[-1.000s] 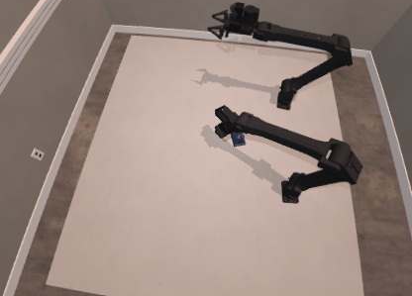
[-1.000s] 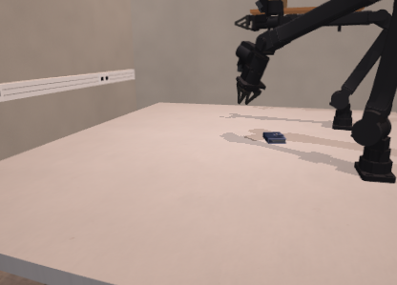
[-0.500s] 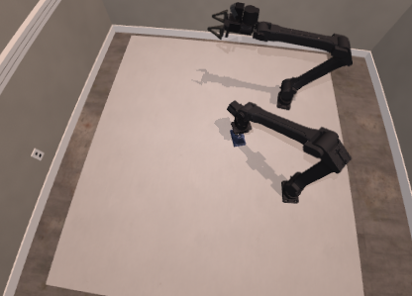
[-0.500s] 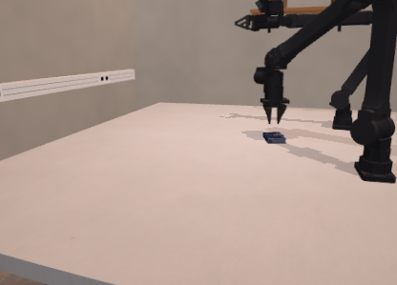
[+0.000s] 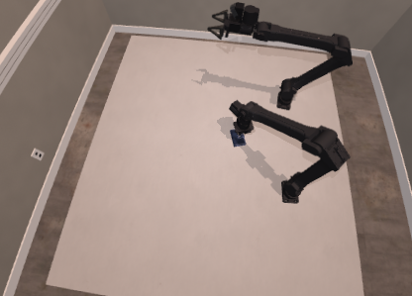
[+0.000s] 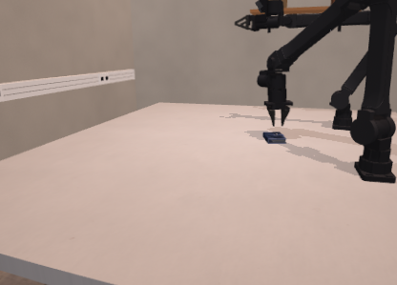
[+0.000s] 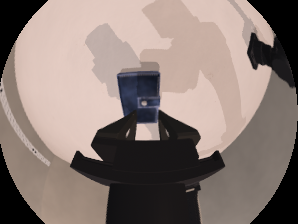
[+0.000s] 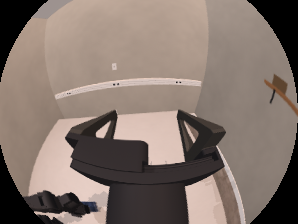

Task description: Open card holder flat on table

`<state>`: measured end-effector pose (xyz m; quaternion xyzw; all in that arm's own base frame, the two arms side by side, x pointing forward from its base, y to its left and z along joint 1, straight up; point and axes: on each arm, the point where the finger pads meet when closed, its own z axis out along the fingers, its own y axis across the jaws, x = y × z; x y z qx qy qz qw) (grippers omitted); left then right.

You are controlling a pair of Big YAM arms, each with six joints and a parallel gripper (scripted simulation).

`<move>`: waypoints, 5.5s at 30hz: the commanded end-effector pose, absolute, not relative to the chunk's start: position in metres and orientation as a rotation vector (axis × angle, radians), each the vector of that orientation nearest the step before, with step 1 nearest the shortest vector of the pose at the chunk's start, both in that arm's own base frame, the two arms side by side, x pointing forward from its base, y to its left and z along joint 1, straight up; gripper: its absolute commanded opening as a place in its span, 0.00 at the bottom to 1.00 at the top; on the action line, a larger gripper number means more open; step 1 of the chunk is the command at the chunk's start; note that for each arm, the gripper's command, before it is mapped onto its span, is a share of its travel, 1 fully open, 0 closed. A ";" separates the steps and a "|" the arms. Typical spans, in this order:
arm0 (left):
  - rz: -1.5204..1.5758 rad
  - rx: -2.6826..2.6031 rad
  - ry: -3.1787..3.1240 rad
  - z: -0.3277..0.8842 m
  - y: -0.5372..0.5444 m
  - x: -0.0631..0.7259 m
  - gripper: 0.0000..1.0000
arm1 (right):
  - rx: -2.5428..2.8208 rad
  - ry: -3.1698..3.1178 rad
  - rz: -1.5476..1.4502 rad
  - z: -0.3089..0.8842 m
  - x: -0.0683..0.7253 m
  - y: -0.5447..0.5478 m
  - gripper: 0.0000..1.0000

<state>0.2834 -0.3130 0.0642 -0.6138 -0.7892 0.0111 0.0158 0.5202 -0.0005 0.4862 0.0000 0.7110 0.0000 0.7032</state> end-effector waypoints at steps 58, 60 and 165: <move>0.029 -1.897 -2.463 0.018 -0.306 0.290 0.34 | 0.000 1.532 0.000 0.514 0.518 0.000 1.00; 0.027 -1.893 -2.460 0.019 -0.305 0.288 0.34 | 0.000 1.532 0.000 0.514 0.518 0.000 1.00; -0.372 -2.023 -2.612 0.034 -0.314 0.280 0.11 | 0.000 1.532 0.000 0.514 0.518 0.000 1.00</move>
